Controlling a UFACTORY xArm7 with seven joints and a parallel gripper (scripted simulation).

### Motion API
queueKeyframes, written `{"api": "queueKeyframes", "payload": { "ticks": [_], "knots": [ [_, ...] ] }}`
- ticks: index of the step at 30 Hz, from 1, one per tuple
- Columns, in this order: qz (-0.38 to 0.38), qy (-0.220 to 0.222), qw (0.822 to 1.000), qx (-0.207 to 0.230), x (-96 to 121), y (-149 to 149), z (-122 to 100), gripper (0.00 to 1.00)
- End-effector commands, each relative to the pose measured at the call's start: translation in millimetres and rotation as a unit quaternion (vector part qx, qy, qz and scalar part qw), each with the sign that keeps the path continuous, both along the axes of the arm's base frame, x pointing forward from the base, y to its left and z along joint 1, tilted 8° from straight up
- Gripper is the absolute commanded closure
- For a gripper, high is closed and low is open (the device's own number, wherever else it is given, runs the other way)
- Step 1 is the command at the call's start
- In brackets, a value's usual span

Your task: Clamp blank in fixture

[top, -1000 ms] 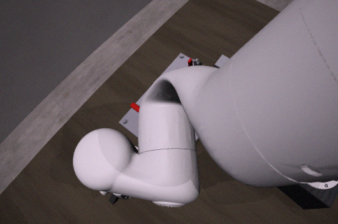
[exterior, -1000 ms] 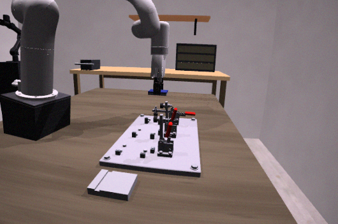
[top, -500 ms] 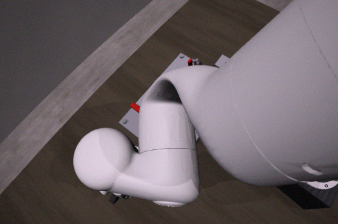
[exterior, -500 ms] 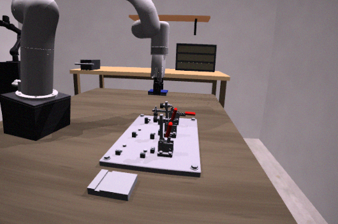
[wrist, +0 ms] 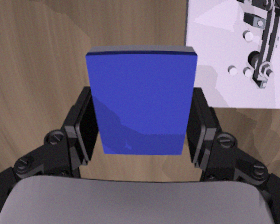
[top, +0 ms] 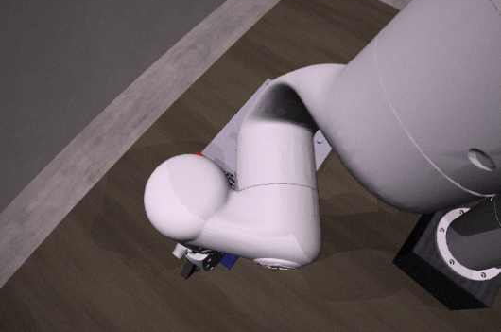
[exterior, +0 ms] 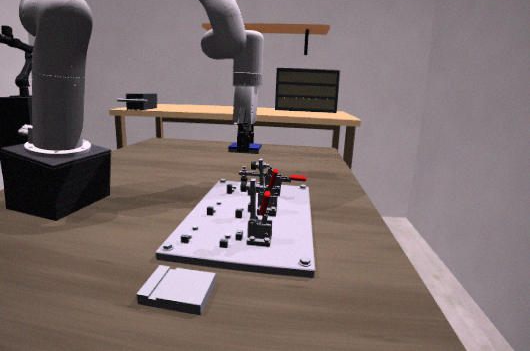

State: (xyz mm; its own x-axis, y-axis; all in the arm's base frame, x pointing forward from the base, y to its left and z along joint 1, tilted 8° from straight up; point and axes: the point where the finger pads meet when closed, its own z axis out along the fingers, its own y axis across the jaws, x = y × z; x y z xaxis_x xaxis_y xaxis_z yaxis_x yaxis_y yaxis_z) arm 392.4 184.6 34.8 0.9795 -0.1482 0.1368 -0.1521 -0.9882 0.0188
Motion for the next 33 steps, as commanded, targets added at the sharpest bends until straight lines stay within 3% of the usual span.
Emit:
{"api": "queueKeyframes", "payload": {
  "ticks": [1,7,9,23,33],
  "knots": [
    [-0.001,-0.002,1.0,0.002,-2,-24,1,1.0],
    [-0.001,-0.002,1.0,0.002,-10,-80,0,1.0],
    [-0.001,-0.002,1.0,0.002,-10,-80,0,1.0],
    [-0.001,-0.002,1.0,0.002,-24,-181,-2,1.0],
    [-0.001,-0.002,1.0,0.002,-28,-206,-3,1.0]
  ]
}}
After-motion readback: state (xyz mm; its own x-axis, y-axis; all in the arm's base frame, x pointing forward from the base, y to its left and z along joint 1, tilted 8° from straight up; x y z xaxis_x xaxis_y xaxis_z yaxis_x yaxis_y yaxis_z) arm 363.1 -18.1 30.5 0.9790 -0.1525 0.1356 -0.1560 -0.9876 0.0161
